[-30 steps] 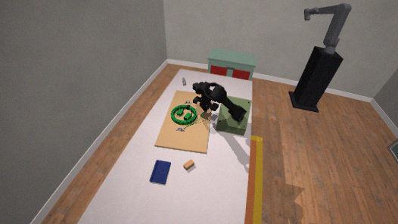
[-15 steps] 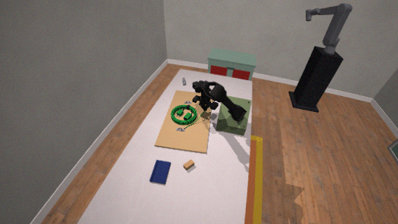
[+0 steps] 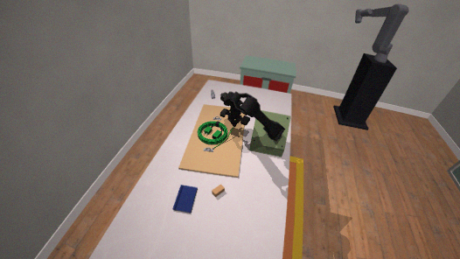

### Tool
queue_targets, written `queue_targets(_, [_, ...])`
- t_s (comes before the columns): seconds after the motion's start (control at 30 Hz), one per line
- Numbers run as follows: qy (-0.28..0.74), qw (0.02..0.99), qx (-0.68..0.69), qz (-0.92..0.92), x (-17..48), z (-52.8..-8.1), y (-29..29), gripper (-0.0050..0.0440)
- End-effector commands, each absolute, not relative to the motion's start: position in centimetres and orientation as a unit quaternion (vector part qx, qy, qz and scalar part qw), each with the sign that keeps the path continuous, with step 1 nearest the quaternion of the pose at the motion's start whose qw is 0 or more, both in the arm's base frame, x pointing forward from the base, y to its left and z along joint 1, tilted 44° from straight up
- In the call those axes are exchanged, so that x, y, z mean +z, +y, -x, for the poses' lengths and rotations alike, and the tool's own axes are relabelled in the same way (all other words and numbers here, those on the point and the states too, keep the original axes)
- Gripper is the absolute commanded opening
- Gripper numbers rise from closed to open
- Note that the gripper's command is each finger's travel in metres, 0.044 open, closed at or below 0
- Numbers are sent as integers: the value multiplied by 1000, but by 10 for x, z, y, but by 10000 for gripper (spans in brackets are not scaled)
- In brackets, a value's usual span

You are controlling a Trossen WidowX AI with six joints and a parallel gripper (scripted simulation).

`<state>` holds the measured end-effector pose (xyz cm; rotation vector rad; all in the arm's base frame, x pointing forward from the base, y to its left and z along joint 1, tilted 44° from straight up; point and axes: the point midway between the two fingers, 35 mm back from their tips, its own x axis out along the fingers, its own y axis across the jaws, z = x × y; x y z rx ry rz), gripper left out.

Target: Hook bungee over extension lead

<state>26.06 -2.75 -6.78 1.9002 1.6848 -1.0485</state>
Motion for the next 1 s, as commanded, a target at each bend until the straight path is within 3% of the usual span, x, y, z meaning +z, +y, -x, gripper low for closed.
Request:
queue_targets(0.0, [596,208,-364,-685,-68,-271,-34,-50])
queue_targets(0.97, [589,248,-324,-697,-83,-306,-52,-50])
